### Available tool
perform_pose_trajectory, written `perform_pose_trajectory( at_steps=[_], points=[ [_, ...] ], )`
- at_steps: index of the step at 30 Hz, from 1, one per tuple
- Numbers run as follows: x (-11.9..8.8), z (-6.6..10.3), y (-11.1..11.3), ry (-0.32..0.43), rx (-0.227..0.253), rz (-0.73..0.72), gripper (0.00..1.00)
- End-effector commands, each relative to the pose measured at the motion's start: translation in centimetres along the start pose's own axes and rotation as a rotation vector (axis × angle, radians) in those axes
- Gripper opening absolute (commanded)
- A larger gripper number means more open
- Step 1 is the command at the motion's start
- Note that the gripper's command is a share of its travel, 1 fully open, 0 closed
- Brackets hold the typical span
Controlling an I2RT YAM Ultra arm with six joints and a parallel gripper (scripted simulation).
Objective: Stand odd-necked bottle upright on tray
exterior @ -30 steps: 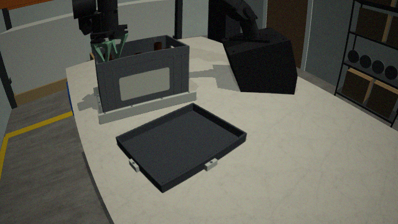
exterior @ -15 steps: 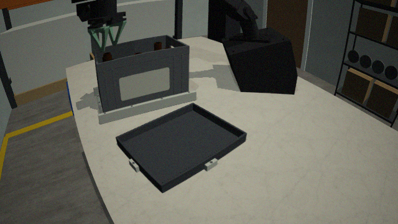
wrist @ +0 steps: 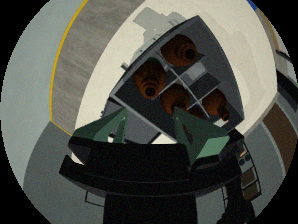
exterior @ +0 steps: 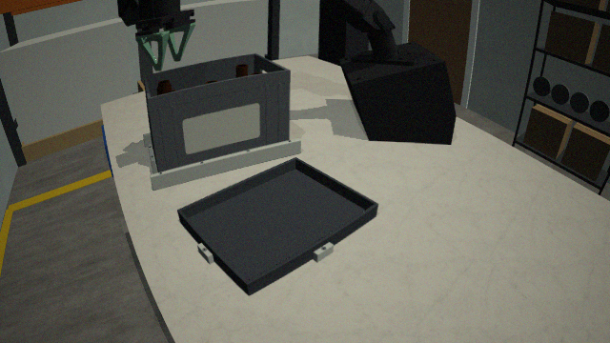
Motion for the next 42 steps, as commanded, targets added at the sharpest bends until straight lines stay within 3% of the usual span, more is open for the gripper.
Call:
perform_pose_trajectory(
  at_steps=[1, 15, 16, 42],
  points=[
    [0.15, 2.18, 0.46, -0.037, 0.032, 0.002, 0.61],
    [0.15, 2.18, 0.46, -0.037, 0.032, 0.002, 0.61],
    [0.15, 2.18, 0.46, -0.037, 0.032, 0.002, 0.0],
    [0.15, 2.18, 0.46, -0.037, 0.032, 0.002, 0.0]
  ],
)
Point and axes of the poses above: the point where the finger pads meet when closed, its own z axis back along the fingers, its own y axis across the jaws, x = y × z, the point moved 2 cm from there along z, back along the fingers, and after that the axes turned 2 degrees about -z, right-handed, at the moved point
